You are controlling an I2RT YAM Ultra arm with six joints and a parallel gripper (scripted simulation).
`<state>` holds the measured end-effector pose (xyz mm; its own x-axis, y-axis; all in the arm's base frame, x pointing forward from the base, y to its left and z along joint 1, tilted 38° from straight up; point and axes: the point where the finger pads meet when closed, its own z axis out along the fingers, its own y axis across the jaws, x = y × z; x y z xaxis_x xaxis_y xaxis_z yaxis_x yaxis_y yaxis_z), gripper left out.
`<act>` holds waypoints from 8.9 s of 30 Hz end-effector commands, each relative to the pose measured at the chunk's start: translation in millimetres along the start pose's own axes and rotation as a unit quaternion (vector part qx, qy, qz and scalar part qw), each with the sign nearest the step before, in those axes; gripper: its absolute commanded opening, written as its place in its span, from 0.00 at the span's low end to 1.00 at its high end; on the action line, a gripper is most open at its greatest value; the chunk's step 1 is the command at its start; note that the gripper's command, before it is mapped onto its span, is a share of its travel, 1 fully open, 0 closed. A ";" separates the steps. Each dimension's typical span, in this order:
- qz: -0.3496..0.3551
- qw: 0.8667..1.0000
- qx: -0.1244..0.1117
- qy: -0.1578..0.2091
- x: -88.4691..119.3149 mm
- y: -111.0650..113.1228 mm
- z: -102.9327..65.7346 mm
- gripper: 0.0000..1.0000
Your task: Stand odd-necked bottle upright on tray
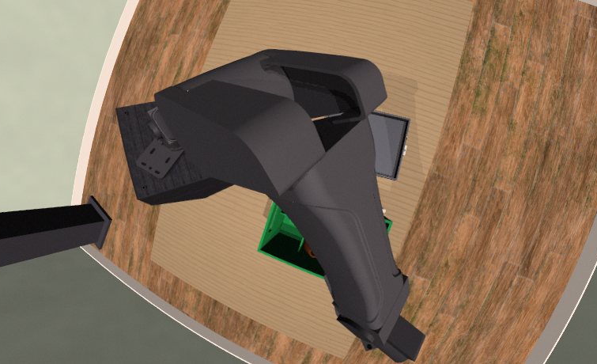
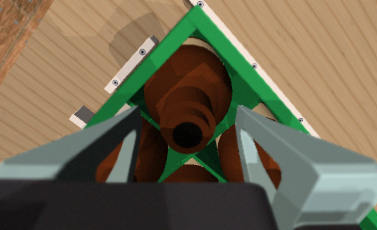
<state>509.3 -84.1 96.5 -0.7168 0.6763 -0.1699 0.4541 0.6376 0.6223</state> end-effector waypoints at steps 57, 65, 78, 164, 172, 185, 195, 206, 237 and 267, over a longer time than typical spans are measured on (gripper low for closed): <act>0.006 1.000 0.002 -0.013 -7.6 -4.6 -7.5 0.00; 0.006 1.000 0.002 -0.013 -7.6 -4.6 -7.5 0.00; 0.006 1.000 0.002 -0.013 -7.6 -4.6 -7.5 0.00; -0.006 1.000 -0.002 -0.022 -15.1 2.4 -58.2 0.00; -0.006 1.000 -0.002 -0.022 -15.2 2.4 -58.2 0.00; -0.006 1.000 -0.002 -0.022 -15.2 2.4 -58.2 0.00; -0.006 1.000 -0.002 -0.022 -15.2 2.4 -58.2 0.00; -0.006 1.000 -0.002 -0.022 -15.2 2.4 -58.2 0.00; -0.006 1.000 -0.001 -0.023 -16.6 2.0 -63.5 0.00; -0.006 1.000 -0.004 -0.021 -22.9 3.1 -91.0 0.00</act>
<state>482.8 -108.9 134.2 -0.7328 0.6665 -0.1374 0.4634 0.6365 0.6165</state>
